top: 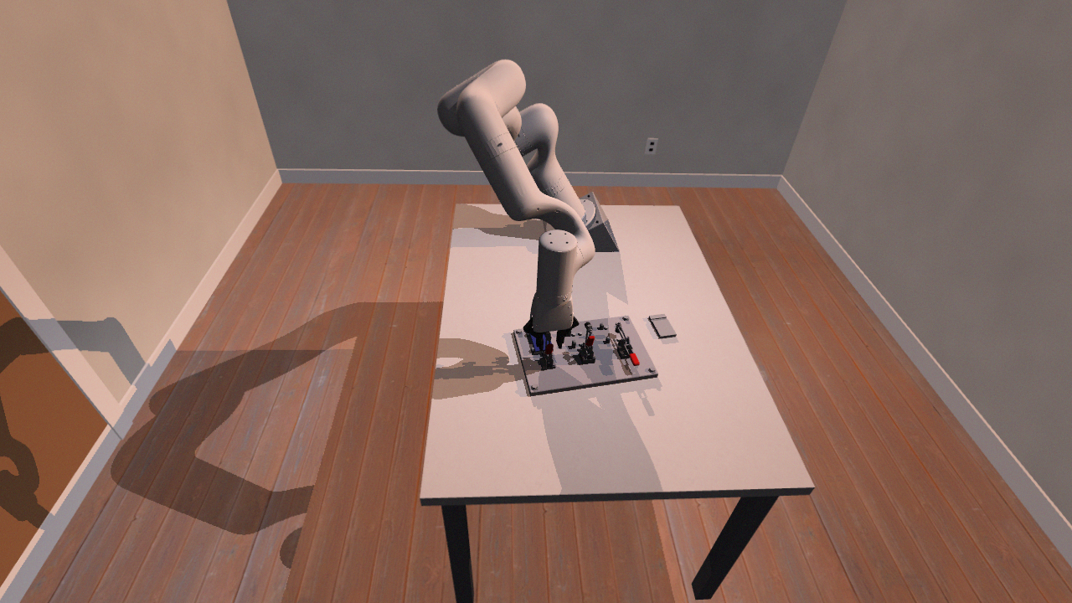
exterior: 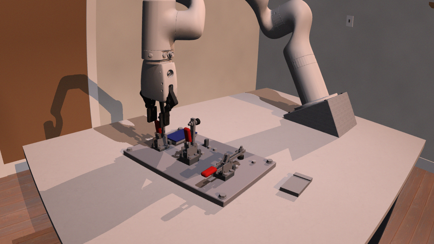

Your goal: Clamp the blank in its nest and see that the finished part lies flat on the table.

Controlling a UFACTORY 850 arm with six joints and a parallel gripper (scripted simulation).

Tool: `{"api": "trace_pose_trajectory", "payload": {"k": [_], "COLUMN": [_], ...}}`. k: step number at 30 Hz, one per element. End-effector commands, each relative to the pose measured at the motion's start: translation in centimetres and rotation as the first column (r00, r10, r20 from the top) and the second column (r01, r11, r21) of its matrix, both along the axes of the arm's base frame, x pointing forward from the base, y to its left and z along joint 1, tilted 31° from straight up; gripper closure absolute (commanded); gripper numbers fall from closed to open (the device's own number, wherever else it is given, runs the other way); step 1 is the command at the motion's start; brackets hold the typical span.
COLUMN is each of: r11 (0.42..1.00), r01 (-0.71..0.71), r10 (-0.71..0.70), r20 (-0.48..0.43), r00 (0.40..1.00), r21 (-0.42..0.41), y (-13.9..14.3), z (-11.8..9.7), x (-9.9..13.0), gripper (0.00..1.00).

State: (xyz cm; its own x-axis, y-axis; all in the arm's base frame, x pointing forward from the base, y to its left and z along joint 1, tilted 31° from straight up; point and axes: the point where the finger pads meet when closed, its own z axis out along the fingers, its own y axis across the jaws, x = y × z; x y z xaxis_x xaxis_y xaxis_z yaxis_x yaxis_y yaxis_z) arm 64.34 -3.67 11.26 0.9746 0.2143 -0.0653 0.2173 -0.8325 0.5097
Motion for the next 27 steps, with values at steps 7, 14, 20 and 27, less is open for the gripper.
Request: {"api": "trace_pose_trajectory", "payload": {"k": [7,14,20,27], "r11": [1.0,1.0,1.0,1.0], "r01": [0.0,0.0,0.0,0.0], "r10": [0.0,0.0,0.0,0.0], "r20": [0.002,0.002,0.002,0.002], "r00": [1.0,1.0,1.0,1.0], "r21": [0.0,0.0,0.0,0.0], "y": [-0.4,-1.3,-1.4,-1.4], "z": [-0.7,-2.2,-2.3,-2.3], "x": [0.1,0.3,0.3,0.3], "gripper": [0.53,0.53,0.53,1.0]}}
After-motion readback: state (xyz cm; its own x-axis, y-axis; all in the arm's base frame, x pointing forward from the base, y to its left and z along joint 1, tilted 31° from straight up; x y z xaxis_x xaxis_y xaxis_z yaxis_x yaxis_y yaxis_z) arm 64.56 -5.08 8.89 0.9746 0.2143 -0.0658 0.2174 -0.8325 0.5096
